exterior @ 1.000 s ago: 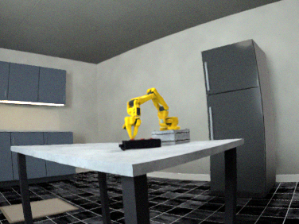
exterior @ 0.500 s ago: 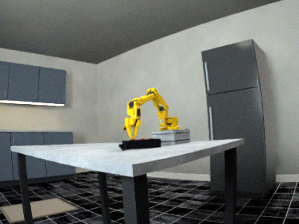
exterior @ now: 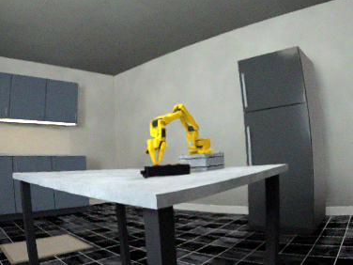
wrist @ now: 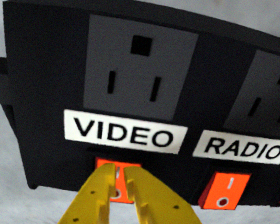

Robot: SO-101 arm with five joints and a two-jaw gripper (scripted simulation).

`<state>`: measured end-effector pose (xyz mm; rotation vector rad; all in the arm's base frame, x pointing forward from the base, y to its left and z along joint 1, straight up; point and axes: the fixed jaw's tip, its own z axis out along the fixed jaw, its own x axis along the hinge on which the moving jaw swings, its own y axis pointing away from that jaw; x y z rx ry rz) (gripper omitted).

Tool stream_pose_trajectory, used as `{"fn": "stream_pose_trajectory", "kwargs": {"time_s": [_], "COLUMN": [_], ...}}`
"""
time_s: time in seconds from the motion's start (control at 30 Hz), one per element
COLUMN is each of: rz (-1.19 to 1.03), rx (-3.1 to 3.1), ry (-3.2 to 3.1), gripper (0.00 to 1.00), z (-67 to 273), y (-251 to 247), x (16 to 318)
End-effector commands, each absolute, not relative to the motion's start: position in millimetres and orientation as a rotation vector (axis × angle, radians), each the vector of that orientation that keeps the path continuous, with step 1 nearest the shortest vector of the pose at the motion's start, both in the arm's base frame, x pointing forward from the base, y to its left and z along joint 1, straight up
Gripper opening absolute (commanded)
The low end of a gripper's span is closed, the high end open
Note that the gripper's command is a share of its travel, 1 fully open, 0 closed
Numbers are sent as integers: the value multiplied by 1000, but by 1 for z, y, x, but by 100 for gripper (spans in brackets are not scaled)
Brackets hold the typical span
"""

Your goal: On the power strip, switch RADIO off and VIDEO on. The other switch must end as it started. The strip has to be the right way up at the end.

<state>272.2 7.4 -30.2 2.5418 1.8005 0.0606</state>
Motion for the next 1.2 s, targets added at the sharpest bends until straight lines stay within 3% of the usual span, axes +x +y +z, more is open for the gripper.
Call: {"fn": "stream_pose_trajectory", "kwargs": {"time_s": [0.0, 0.5, 1.17], "rz": [4, 4, 4], "rx": [2563, 2562, 2508], "ry": [1815, 1816, 1889], "gripper": [0, 0, 0], "z": [-35, -15, -14], "y": [5, 6, 20], "x": [267, 271, 261]}}
